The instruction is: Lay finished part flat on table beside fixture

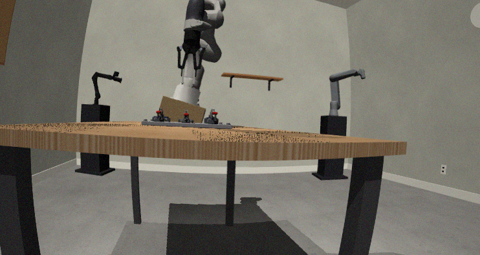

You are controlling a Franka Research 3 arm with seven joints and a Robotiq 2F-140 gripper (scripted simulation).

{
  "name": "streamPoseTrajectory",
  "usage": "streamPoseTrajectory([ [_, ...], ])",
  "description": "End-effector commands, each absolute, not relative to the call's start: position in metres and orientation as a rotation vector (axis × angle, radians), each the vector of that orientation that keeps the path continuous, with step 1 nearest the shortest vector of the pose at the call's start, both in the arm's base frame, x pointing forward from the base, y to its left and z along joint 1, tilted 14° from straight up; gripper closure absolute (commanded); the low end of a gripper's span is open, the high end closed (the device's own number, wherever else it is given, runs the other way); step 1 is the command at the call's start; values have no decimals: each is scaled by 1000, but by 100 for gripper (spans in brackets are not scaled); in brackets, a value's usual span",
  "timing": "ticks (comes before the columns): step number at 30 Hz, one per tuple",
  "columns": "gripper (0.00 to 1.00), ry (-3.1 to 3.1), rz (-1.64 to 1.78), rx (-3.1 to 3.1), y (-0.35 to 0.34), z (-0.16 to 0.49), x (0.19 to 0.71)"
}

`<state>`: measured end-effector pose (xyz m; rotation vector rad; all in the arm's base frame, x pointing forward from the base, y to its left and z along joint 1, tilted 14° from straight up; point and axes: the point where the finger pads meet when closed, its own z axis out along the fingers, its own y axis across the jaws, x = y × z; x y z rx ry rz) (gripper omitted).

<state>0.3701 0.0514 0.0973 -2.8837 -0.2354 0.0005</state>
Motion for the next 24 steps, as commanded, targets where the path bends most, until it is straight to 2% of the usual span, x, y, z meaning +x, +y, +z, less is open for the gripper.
streamPoseTrajectory([
  [1,72,-252,0,-2883,51,98,370],
  [14,72,-252,0,-2883,52,96,370],
  [24,72,-252,0,-2883,62,58,369],
])
